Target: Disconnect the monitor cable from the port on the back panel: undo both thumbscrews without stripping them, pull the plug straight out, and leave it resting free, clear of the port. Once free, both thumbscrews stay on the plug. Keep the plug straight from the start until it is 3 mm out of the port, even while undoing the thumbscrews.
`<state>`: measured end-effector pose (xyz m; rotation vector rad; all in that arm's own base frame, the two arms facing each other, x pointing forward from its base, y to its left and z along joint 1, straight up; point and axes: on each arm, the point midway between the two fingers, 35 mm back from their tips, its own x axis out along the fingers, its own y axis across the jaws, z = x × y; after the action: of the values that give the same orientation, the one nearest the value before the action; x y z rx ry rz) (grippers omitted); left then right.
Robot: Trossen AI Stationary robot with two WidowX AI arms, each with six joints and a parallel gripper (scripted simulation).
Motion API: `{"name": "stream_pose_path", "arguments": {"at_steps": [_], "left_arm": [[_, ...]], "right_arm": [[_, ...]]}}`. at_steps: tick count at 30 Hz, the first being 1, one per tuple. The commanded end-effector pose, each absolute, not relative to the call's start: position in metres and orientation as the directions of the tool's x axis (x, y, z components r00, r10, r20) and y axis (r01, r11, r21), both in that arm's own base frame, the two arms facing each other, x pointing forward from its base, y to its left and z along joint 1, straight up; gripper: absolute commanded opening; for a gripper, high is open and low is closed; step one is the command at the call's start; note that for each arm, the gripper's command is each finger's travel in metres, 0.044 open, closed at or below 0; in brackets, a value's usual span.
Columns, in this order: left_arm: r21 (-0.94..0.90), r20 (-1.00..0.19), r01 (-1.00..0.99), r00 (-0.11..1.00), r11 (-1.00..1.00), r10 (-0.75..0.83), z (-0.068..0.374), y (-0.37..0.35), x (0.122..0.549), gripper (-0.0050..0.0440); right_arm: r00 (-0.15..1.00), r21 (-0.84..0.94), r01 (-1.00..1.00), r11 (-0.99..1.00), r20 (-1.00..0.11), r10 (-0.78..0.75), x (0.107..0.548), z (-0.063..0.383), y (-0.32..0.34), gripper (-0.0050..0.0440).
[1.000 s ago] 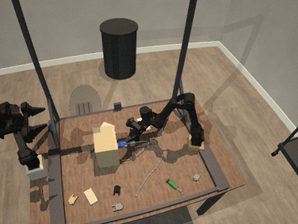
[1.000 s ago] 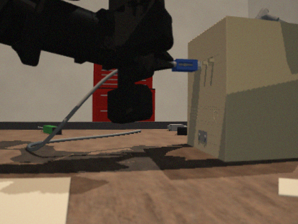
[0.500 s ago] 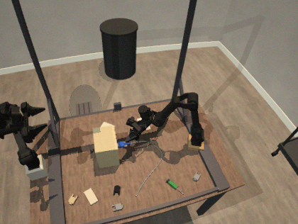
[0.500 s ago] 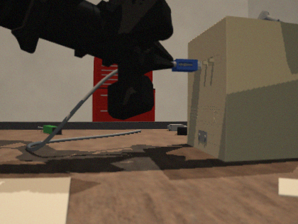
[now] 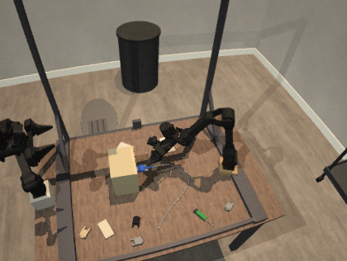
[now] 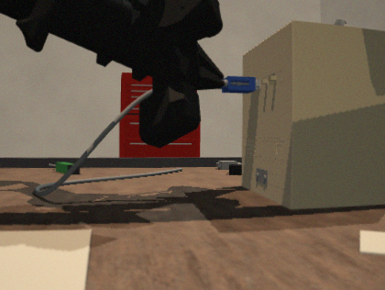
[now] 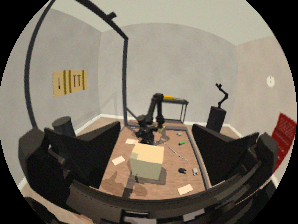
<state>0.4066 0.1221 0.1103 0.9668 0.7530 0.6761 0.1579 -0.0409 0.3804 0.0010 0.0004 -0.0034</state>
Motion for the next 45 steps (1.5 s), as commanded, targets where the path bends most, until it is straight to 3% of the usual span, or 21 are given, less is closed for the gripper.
{"name": "stream_pose_path", "arguments": {"at_steps": [1,32,44,45], "left_arm": [[0.879,-0.255,-0.198,0.574,0.434,0.778,0.1195,0.1228,0.4077,0.0000],[0.713,-0.384,-0.279,0.612,0.643,0.692,0.1246,0.1259,0.4063,0.0000],[0.713,-0.384,-0.279,0.612,0.643,0.692,0.1246,0.1259,0.4063,0.0288],[0.713,-0.384,-0.279,0.612,0.643,0.692,0.1246,0.1259,0.4063,0.0288]], "right_arm": [[1.000,-0.006,0.000,1.000,0.001,0.000,0.1576,0.3837,-0.0394,0.0440],[1.000,-0.006,0.000,1.000,0.001,0.000,0.1576,0.3837,-0.0394,0.0440],[1.000,-0.006,0.000,1.000,0.001,0.000,0.1576,0.3837,-0.0394,0.0440],[1.000,-0.006,0.000,1.000,0.001,0.000,0.1576,0.3837,-0.0394,0.0440]]}}
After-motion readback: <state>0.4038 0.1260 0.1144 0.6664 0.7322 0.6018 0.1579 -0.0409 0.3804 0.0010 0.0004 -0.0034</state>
